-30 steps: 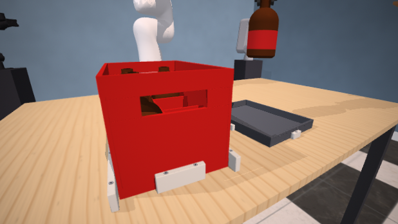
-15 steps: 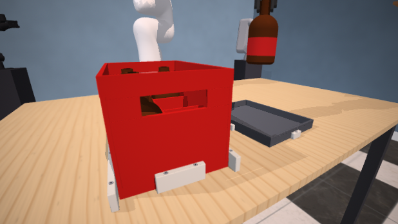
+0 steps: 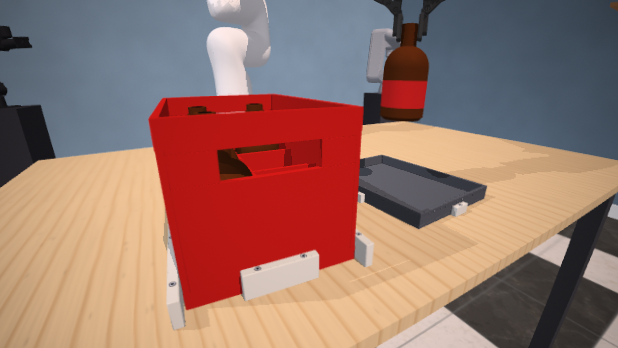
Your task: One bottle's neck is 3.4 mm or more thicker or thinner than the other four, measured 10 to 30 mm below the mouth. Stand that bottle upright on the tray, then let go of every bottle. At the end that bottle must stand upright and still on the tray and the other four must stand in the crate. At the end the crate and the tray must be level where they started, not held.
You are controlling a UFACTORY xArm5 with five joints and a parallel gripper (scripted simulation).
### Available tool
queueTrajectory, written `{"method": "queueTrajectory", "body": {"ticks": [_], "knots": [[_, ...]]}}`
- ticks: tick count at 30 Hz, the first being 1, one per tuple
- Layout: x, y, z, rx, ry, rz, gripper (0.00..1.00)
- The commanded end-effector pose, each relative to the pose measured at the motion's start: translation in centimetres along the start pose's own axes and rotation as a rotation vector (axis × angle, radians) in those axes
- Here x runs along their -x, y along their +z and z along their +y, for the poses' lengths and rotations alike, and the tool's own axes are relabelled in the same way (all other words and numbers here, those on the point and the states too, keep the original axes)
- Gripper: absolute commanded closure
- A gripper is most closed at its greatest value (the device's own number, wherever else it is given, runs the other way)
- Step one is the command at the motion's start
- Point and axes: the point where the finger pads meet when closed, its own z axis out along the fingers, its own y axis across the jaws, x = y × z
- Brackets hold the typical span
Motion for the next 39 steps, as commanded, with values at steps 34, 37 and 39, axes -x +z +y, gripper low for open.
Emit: {"method": "queueTrajectory", "body": {"ticks": [34,37,39], "knots": [[0.2,8.4,0.2,0.007,0.0,-0.002,1.0],[0.2,9.0,0.2,0.007,0.0,-0.002,1.0],[0.2,9.3,0.2,0.007,0.0,-0.002,1.0]]}}
